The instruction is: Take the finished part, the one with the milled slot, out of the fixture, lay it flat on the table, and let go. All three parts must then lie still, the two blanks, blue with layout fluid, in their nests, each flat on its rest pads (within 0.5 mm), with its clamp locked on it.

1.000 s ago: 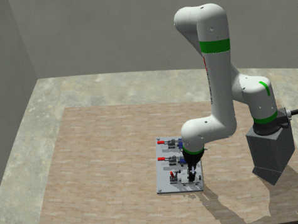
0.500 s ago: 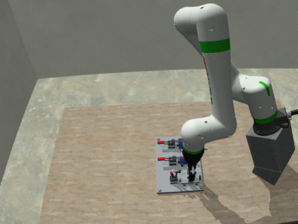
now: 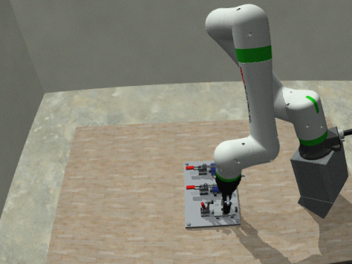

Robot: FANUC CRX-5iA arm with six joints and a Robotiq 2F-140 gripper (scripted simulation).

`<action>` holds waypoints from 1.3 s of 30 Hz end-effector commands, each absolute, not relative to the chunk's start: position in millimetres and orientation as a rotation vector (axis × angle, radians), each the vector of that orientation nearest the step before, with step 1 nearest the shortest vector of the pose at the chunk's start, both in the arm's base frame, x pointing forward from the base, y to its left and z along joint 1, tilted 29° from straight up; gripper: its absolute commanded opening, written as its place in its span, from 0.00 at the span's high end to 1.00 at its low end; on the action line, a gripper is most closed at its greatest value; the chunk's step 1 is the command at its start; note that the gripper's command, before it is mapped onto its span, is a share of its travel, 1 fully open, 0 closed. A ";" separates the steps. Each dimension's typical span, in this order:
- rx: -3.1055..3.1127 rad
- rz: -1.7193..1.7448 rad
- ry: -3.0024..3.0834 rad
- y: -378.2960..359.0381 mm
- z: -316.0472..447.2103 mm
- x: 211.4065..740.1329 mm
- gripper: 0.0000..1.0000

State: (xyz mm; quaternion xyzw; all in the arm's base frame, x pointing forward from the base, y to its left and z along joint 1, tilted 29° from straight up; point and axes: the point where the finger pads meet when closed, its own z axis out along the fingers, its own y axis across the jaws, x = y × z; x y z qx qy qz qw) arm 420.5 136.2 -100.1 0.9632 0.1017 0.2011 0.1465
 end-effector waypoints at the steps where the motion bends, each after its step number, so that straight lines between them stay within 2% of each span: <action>1: 2.773 0.578 0.293 136.2 -100.3 420.5 1.00; 39: 2.773 0.579 0.293 141.6 -80.7 411.2 1.00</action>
